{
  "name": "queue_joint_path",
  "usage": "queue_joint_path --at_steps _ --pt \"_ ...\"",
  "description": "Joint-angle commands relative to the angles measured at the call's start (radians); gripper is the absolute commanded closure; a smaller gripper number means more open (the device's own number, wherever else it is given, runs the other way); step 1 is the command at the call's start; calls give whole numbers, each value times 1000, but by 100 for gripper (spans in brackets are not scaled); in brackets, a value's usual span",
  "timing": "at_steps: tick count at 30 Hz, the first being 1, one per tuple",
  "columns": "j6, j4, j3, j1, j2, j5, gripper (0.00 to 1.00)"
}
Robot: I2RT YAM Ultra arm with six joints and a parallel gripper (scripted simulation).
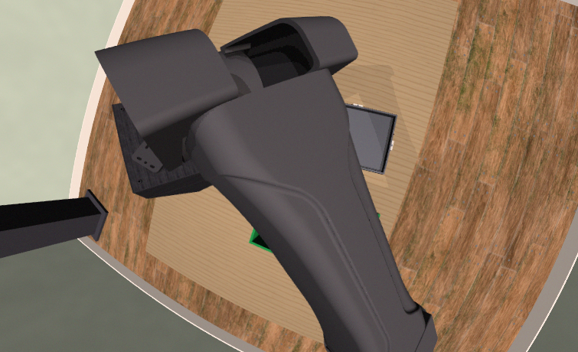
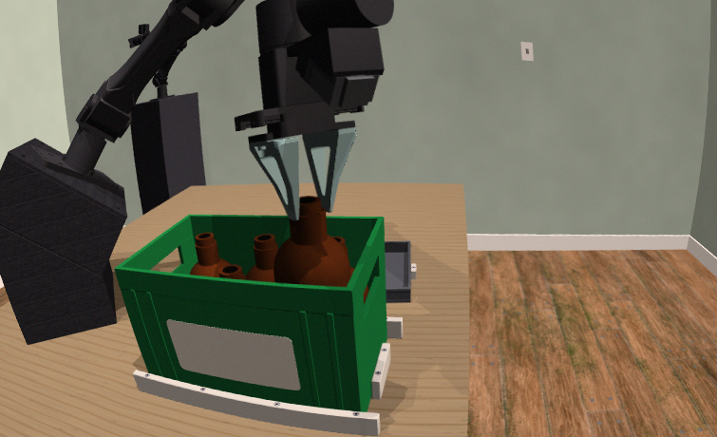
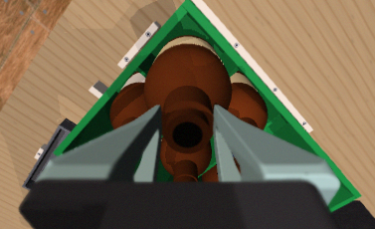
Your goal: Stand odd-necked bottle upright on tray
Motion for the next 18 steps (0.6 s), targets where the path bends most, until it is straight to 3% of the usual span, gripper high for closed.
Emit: queue_joint_path --at_steps 1,18 --pt "-13 -21 43 -47 -47 -3 100" --pt "-21 -43 64 -54 -44 -5 100"
